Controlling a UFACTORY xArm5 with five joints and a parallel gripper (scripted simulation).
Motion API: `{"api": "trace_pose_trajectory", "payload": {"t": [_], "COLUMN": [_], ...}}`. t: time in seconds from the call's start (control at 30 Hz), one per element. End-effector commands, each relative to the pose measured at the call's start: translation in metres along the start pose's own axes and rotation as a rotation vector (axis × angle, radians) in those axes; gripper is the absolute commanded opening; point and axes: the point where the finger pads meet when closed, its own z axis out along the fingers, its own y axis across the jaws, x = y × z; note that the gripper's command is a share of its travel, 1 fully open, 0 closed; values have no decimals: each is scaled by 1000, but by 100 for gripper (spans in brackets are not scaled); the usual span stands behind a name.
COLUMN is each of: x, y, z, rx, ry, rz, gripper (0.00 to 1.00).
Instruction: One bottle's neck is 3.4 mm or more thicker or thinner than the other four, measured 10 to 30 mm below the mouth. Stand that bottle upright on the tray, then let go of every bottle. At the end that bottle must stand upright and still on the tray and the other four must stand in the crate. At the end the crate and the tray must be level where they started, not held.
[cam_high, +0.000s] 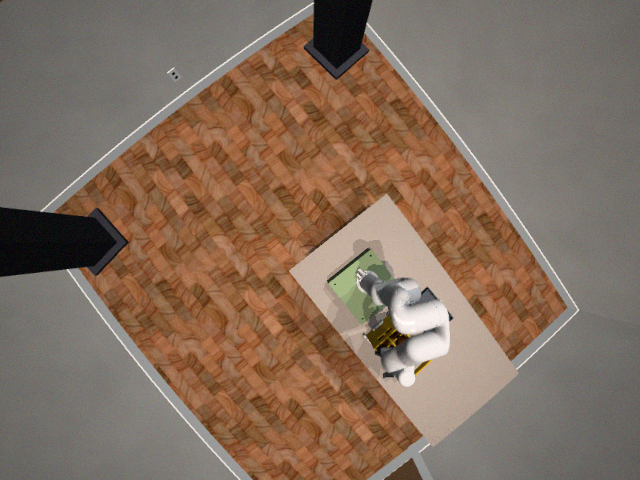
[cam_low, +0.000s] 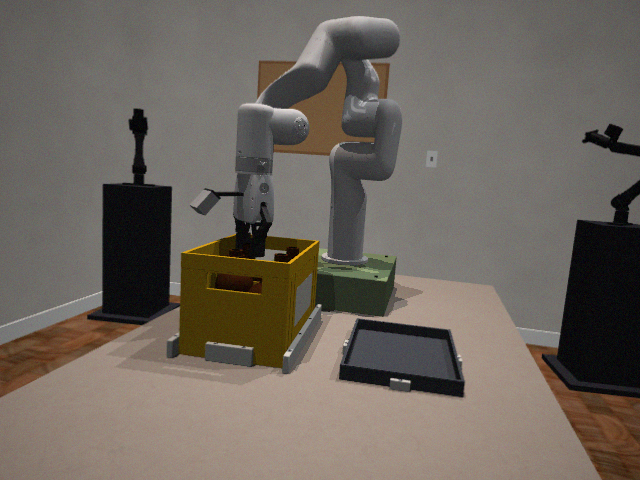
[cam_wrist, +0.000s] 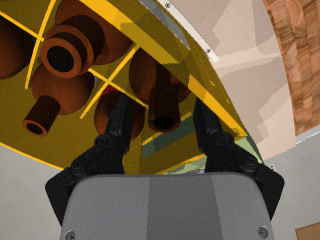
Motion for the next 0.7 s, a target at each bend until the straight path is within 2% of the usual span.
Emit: {"api": "trace_pose_trajectory", "payload": {"t": [0.0, 0.67], "x": [1, 1], "y": [0, -1], "z": [-1, -3], "rx": [1, 1], "ry": [3, 3], "rz": [0, 0], "gripper": [65, 65]}}
